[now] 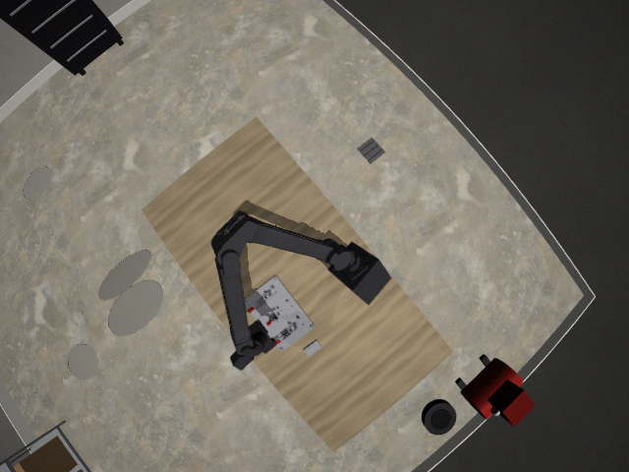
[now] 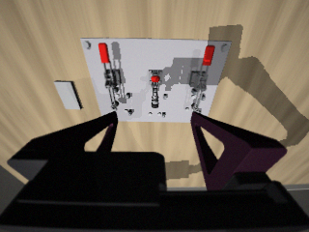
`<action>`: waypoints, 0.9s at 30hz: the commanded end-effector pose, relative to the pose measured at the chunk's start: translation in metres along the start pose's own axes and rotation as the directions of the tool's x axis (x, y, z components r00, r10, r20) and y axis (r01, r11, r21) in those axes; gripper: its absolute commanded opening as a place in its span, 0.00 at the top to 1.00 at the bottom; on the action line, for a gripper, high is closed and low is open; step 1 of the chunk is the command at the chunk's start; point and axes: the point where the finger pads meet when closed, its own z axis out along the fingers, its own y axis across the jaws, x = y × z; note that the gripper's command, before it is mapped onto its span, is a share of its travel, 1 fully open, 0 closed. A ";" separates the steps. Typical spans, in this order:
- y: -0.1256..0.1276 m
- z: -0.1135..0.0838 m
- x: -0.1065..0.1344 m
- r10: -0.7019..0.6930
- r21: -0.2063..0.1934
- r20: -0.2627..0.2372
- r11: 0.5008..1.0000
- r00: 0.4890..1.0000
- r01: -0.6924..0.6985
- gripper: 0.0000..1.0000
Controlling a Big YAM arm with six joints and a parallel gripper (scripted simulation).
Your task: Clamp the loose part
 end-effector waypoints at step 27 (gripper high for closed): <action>0.080 -0.004 0.013 0.012 -0.001 -0.014 1.000 1.000 -0.012 0.08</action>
